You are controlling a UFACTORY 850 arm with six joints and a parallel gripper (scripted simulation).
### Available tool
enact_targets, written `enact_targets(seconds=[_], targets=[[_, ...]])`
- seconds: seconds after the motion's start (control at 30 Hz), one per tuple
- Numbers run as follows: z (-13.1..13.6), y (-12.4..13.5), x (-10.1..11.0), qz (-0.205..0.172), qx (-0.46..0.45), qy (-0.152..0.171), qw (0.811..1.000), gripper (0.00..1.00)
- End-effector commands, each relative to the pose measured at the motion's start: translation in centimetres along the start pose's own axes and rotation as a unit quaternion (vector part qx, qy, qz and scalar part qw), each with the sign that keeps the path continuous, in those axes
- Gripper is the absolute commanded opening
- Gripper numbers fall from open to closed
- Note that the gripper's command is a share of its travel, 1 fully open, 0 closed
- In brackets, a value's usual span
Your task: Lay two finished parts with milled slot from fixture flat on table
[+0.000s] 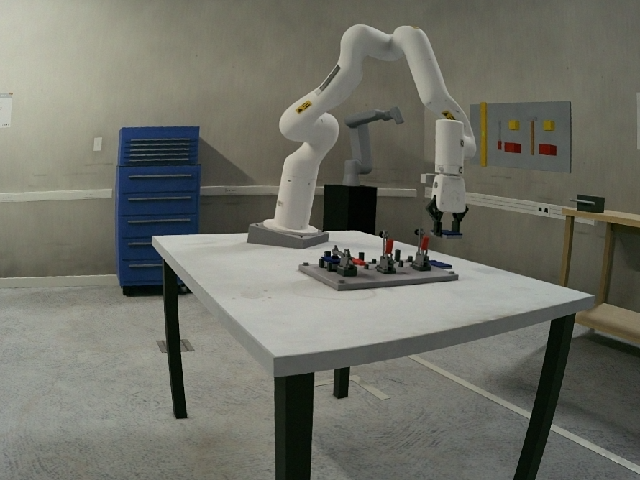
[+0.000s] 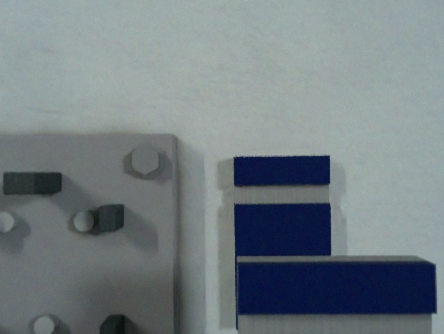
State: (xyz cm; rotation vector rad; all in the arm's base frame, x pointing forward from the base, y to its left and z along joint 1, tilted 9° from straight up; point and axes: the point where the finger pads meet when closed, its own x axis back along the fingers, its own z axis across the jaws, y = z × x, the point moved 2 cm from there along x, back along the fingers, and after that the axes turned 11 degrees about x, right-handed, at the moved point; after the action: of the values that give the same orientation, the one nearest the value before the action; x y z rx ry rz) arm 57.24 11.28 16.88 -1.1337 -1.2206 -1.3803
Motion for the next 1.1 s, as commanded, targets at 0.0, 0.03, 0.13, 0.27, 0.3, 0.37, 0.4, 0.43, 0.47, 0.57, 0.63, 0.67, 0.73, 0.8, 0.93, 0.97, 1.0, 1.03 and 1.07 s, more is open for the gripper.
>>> enact_targets(seconds=[0.0,0.03,0.13,0.27,0.3,0.37,0.4,0.43,0.47,0.57,0.63,0.67,0.73,0.8,0.93,0.97,1.0,1.03,1.07], targets=[[-0.2,1.3,0.1,0.0,0.0,0.0,1.0,0.0],[-0.2,1.3,0.1,0.0,0.0,0.0,1.0,0.0],[-0.4,2.3,0.1,0.0,0.0,0.0,1.0,0.0],[-0.7,3.8,0.1,0.0,0.0,0.0,1.0,0.0],[-0.8,4.2,0.1,0.0,0.0,0.0,1.0,0.0],[-0.9,4.9,0.1,0.0,0.0,0.0,1.0,0.0],[-1.0,5.2,0.1,0.0,0.0,0.0,1.0,0.0],[-1.0,5.5,0.1,0.0,0.0,0.0,1.0,0.0],[-1.1,5.8,0.1,0.0,0.0,0.0,1.0,0.0],[-1.2,6.4,0.1,0.0,0.0,0.0,1.0,0.0],[-1.2,6.7,0.1,0.0,0.0,0.0,1.0,0.0],[-1.3,7.0,0.1,0.0,0.0,0.0,1.0,0.0],[-1.4,7.4,0.1,0.0,0.0,0.0,1.0,0.0],[-1.5,7.8,0.1,0.0,0.0,0.0,1.0,0.0],[-1.6,8.5,0.1,0.0,0.0,0.0,1.0,0.0],[-1.6,8.6,0.1,0.0,0.0,0.0,1.0,0.0],[-1.6,8.7,0.1,0.0,0.0,0.0,1.0,0.0],[-1.6,8.7,0.1,0.0,0.0,0.0,1.0,0.0],[-1.6,8.8,0.1,0.0,0.0,0.0,1.0,0.0]])
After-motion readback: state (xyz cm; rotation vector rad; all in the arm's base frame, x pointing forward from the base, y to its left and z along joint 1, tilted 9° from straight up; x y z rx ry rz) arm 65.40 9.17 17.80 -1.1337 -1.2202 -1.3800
